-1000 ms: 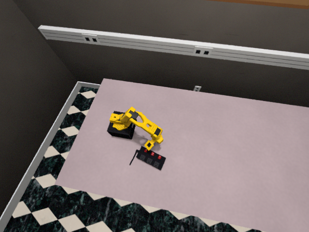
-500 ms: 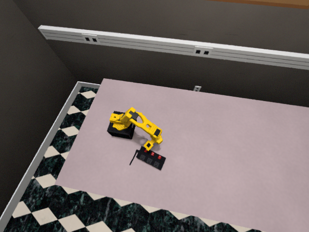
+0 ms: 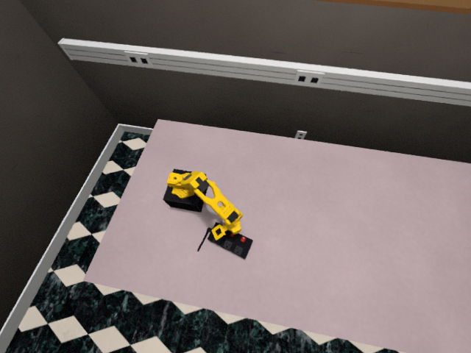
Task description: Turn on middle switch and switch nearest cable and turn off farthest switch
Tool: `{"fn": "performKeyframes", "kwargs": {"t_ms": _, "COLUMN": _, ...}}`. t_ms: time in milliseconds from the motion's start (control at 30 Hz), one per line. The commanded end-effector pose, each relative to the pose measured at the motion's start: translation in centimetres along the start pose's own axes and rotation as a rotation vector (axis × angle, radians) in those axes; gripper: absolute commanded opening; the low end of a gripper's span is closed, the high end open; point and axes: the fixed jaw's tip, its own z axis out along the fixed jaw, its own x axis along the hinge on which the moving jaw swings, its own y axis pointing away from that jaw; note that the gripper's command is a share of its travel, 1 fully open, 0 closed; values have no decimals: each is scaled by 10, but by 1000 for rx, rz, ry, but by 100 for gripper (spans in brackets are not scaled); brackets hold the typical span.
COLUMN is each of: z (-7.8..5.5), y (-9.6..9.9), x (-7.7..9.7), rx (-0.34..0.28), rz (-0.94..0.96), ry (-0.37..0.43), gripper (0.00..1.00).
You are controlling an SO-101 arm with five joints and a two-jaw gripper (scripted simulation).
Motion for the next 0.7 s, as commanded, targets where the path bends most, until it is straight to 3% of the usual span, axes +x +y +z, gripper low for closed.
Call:
{"fn": "performKeyframes", "kwargs": {"t_ms": 0, "z": 4, "y": 6, "x": -14, "rx": 18, "rz": 56, "ry": -7, "gripper": 0}}
{"fn": "performKeyframes", "kwargs": {"t_ms": 667, "z": 5, "y": 10, "x": -20, "rx": 18, "rz": 85, "ry": -8, "gripper": 0}}
